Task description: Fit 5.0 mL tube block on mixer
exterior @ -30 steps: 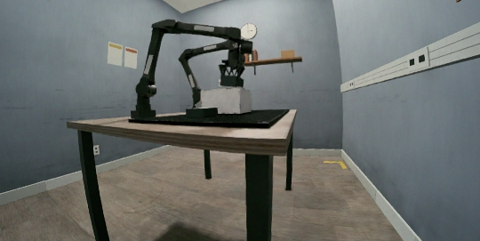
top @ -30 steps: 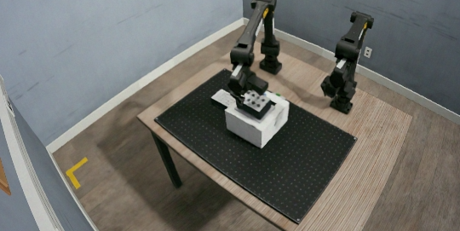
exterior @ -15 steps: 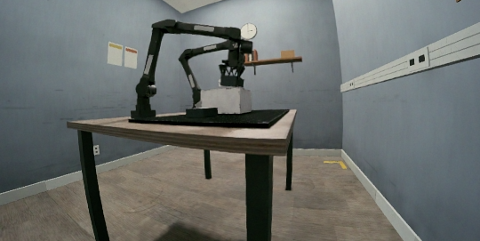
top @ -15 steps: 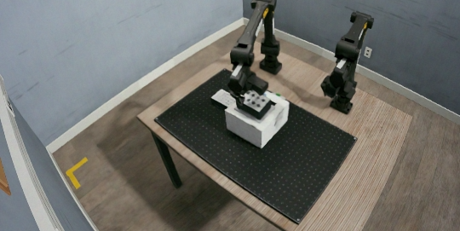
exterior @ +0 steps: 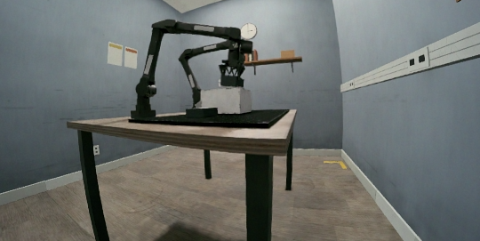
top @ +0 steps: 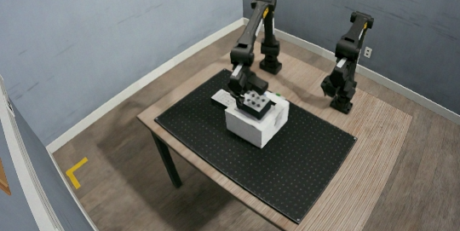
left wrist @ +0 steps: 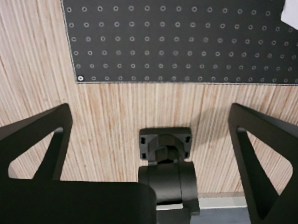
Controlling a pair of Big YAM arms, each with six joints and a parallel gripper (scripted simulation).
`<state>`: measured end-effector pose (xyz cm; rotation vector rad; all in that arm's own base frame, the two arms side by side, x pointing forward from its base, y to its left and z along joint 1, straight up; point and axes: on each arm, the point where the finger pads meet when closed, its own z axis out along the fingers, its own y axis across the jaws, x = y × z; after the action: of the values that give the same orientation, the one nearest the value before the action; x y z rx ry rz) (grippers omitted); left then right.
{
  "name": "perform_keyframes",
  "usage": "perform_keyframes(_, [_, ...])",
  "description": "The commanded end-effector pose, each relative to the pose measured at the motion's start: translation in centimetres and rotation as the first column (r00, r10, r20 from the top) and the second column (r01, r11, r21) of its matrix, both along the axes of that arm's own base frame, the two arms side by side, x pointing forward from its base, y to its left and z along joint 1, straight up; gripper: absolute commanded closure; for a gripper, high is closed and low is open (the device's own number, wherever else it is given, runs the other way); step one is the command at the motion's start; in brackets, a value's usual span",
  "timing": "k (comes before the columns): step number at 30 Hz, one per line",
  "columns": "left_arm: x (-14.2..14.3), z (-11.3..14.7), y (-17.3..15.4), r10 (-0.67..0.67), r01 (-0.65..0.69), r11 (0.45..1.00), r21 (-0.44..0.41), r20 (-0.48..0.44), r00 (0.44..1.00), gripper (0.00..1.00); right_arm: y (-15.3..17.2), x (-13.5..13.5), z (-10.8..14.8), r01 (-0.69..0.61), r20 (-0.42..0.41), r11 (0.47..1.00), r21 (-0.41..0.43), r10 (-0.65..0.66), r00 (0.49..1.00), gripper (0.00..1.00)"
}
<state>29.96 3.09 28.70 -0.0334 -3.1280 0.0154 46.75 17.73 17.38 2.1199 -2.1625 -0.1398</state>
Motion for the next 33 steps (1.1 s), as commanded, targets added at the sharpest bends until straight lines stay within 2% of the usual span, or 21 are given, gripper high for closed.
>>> perform_keyframes(1, [1.2,2.4,0.5,0.018,-0.018,1.0,0.003,0.044,0.999,0.0,0.1,1.4,2.8,0.044,0.1,0.999,0.018,-0.046,0.994,1.0])
perform_keyframes(25, [-0.6,-0.9,0.2,0.017,-0.018,1.0,-0.006,-0.038,0.999,0.0,0.1,1.3,3.0,0.051,0.13,0.998,0.025,-0.054,0.99,1.0])
perform_keyframes(31, [-0.2,-0.3,0.3,0.017,-0.017,1.0,-0.005,-0.022,1.0,0.0,0.0,1.3,3.0,0.051,0.145,0.998,0.031,-0.055,0.988,1.0])
perform_keyframes(33, [-0.2,-0.2,0.3,0.017,-0.017,1.0,-0.004,-0.018,1.0,0.0,0.0,1.3,3.1,0.051,0.173,0.998,0.033,-0.056,0.983,1.0])
